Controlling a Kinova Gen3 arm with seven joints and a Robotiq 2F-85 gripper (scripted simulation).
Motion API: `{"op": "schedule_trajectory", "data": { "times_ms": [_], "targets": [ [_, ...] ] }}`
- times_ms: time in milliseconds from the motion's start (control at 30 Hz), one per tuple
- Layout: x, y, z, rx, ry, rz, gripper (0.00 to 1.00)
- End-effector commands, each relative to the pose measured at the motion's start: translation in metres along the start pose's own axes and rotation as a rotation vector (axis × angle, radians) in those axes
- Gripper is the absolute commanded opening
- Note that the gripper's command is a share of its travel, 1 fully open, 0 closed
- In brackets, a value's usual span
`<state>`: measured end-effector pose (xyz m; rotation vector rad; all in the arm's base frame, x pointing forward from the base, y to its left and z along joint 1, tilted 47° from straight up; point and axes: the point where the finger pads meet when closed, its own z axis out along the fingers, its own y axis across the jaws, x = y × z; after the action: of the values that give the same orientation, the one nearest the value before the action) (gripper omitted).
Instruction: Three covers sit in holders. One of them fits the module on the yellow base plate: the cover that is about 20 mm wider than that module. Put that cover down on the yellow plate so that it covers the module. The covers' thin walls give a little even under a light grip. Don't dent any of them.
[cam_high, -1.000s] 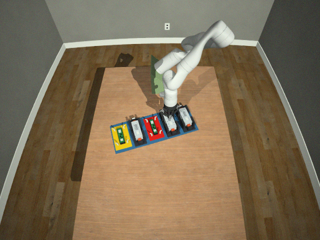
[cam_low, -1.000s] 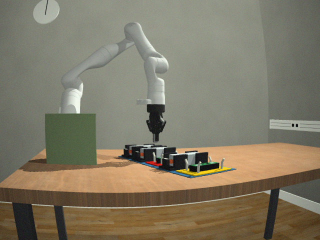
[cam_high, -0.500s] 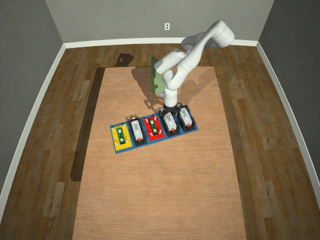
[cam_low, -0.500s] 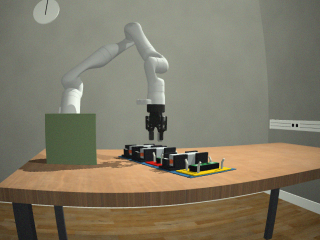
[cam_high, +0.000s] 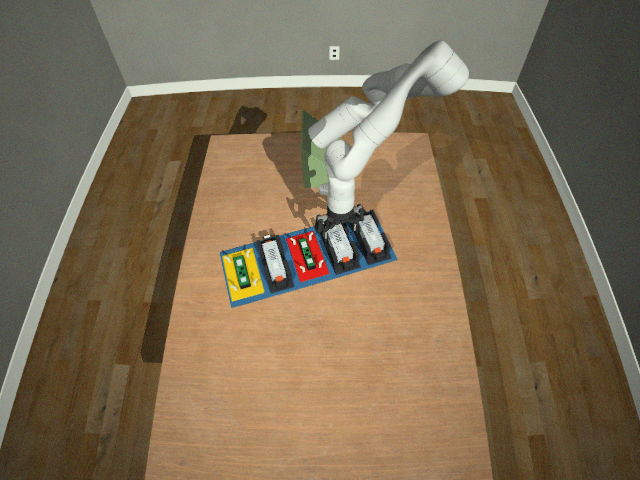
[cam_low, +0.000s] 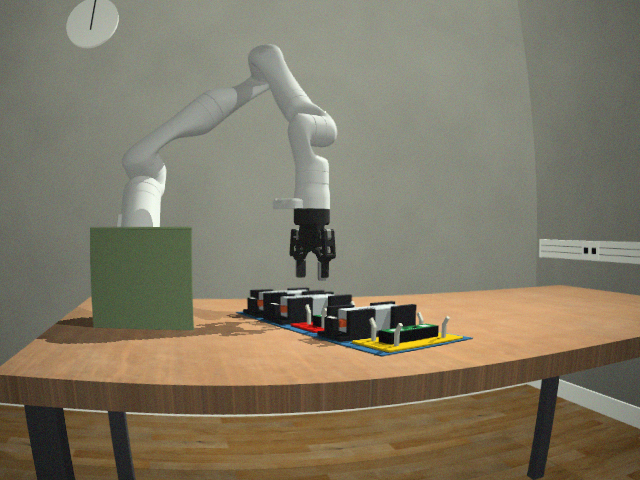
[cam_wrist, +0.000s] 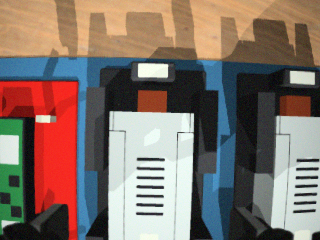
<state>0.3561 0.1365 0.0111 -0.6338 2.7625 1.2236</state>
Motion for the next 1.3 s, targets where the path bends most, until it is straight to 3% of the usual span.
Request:
{"op": "schedule_trajectory", "data": {
  "times_ms": [0,1267],
  "targets": [
    [0.000,0.000,-0.001,0.001,-0.001,0.000,1.00],
    [0.000,0.000,0.020,0.001,-0.001,0.000,1.00]
  ]
}}
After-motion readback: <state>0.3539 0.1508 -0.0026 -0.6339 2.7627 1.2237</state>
